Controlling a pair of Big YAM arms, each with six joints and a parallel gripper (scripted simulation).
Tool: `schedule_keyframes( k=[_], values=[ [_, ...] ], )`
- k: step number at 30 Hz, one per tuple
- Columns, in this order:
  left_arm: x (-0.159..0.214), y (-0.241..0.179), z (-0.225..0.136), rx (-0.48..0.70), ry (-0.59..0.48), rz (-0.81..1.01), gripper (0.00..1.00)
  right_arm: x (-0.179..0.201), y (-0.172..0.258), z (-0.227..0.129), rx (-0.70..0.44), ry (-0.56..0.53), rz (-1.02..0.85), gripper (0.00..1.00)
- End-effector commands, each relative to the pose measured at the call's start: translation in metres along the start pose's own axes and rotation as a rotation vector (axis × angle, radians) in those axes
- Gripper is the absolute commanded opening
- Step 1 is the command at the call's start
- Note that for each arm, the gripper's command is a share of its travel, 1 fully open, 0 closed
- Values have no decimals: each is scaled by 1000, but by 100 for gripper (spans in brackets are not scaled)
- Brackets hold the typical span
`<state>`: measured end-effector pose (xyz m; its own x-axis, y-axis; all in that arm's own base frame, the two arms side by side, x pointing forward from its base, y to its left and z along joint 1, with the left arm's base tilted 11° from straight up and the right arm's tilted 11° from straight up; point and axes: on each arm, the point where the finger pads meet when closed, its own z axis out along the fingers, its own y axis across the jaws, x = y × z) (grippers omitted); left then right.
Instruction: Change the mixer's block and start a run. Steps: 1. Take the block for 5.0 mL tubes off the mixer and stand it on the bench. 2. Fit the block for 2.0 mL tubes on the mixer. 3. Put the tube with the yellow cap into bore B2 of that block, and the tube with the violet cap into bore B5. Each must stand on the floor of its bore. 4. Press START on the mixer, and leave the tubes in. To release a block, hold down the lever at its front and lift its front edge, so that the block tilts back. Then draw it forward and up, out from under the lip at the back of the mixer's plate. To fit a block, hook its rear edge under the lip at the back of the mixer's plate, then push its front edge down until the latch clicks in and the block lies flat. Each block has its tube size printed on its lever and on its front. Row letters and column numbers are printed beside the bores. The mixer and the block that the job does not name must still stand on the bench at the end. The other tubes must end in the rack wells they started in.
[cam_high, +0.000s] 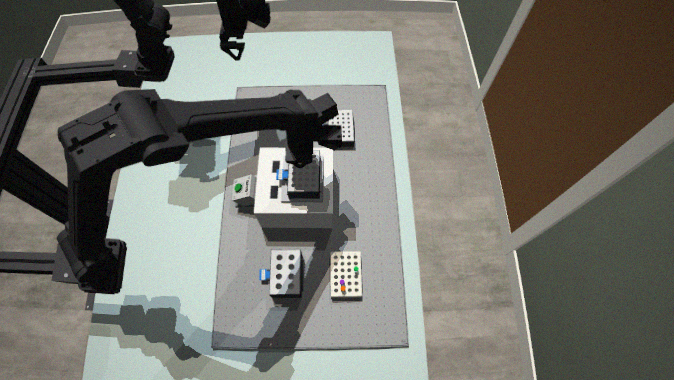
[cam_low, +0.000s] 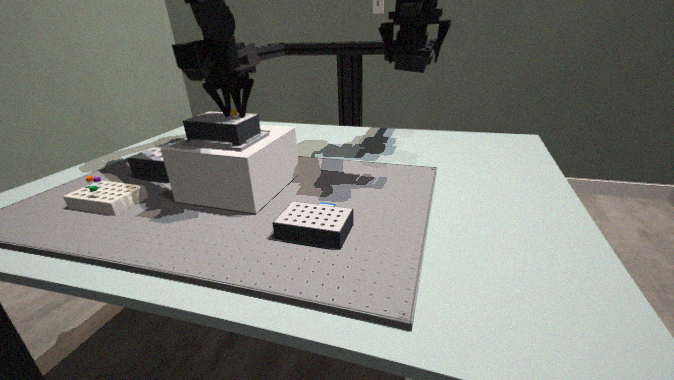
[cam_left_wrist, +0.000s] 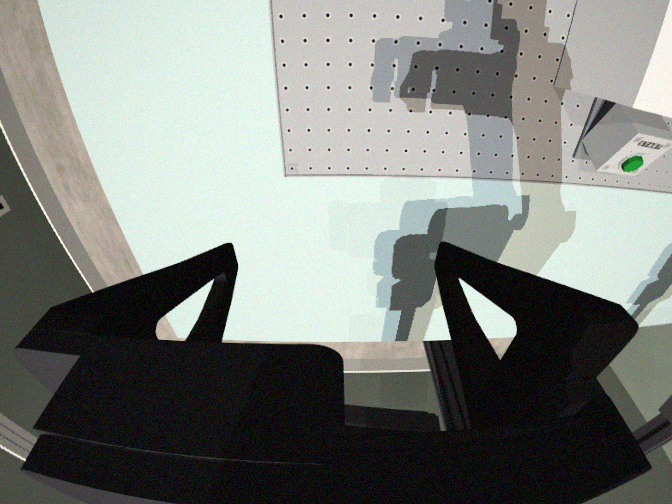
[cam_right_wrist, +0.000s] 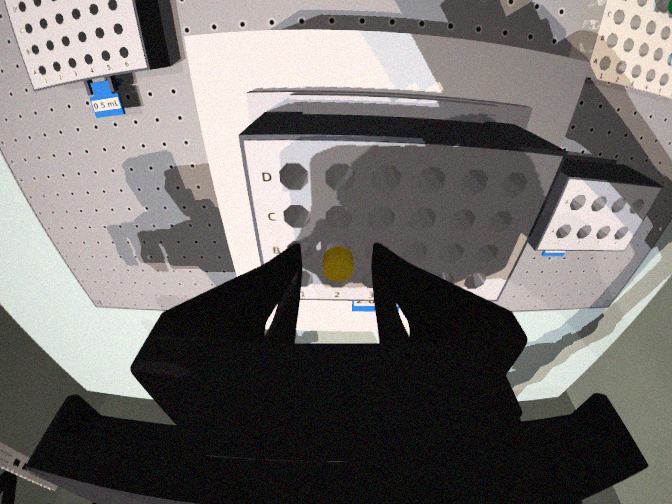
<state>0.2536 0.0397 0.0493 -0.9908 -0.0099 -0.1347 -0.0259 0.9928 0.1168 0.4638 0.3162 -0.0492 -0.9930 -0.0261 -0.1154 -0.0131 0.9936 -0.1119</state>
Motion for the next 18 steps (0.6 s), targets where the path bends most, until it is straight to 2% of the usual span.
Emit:
schedule_keyframes(
  k=[1, 8, 18],
  values=[
    [-11, 3, -5, 2, -16, -1, 100, -10, 3, -24, -22, -3, -19, 36],
    [-10, 3, -5, 2, -15, 0, 100, -23, 7, -44, -37, -40, -7, 36],
    [-10, 3, -5, 2, -14, 0, 100, -20, 19, -70, -46, -47, -1, 36]
  ],
)
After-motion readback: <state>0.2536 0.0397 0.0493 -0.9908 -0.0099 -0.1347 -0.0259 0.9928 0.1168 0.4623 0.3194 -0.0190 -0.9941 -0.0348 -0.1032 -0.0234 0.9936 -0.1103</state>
